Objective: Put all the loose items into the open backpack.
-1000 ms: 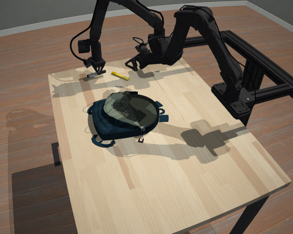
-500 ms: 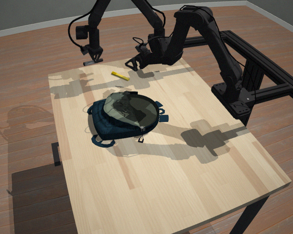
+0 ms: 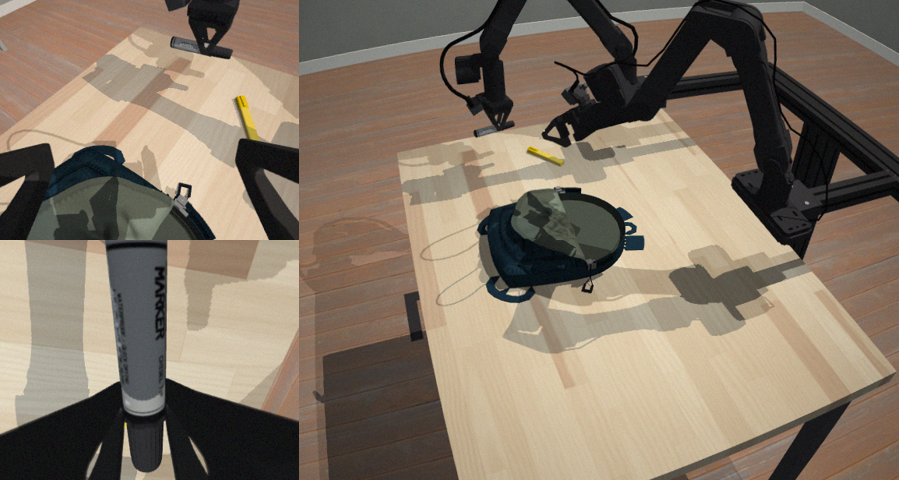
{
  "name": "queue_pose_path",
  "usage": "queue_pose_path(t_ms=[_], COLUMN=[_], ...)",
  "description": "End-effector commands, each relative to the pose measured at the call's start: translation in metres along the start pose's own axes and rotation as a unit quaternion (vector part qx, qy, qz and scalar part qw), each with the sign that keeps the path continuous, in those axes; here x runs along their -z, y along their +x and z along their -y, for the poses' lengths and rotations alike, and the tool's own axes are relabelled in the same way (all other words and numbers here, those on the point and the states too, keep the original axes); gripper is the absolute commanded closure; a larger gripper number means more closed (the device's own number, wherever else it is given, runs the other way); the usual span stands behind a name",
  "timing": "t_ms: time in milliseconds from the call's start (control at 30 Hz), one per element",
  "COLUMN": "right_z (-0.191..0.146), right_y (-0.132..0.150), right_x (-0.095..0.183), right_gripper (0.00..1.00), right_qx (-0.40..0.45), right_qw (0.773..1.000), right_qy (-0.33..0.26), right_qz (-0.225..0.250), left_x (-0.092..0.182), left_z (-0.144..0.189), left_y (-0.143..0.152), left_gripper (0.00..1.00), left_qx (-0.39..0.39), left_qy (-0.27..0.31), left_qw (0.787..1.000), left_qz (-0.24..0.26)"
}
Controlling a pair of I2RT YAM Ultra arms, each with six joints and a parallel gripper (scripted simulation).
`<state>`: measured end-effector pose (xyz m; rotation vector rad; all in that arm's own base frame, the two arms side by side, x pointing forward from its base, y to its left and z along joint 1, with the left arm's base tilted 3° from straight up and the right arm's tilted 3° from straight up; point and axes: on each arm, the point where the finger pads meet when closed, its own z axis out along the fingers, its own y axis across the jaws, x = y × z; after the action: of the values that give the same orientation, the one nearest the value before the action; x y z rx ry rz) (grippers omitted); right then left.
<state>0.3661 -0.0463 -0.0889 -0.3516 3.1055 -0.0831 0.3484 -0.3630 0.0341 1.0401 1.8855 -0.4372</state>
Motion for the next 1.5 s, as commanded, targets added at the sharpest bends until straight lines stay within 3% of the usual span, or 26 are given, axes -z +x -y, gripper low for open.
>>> queue_pose_path(t_ms=[0, 200, 267, 400, 600, 733, 1133, 1467], right_z=[-0.040, -0.137, -0.137, -0.213, -0.316, -0.370, -0.430, -0.440], right_y=[-0.015, -0.036, -0.036, -0.034, -0.007, 0.020, 0.071, 0.082], right_x=[0.000, 0.004, 0.004, 0.007, 0.002, -0.005, -0.018, -0.021], right_gripper=[0.85, 0.85, 0.85, 0.85, 0.85, 0.85, 0.85, 0.85], right_qx=[0.016, 0.082, 0.082, 0.133, 0.217, 0.265, 0.334, 0.347], right_qw=[1.000, 0.996, 0.996, 0.991, 0.976, 0.964, 0.942, 0.937], right_qy=[-0.013, -0.021, -0.021, -0.026, -0.030, -0.032, -0.025, -0.024], right_qz=[-0.003, -0.001, -0.001, 0.001, 0.001, 0.002, -0.004, -0.006], left_x=[0.045, 0.131, 0.131, 0.202, 0.279, 0.315, 0.361, 0.375], left_z=[-0.027, -0.077, -0.077, -0.088, -0.081, -0.070, -0.031, -0.007], left_y=[0.001, 0.002, 0.002, 0.016, 0.033, 0.041, 0.062, 0.073], left_gripper=[0.00, 0.00, 0.00, 0.00, 0.00, 0.00, 0.00, 0.00], left_qx=[-0.021, -0.011, -0.011, 0.003, 0.026, 0.037, 0.059, 0.060], left_qy=[0.026, 0.015, 0.015, 0.019, 0.006, -0.014, -0.048, -0.075], left_qw=[0.997, 0.996, 0.996, 0.994, 0.993, 0.994, 0.993, 0.992], left_qz=[-0.063, -0.089, -0.089, -0.111, -0.111, -0.101, -0.088, -0.078])
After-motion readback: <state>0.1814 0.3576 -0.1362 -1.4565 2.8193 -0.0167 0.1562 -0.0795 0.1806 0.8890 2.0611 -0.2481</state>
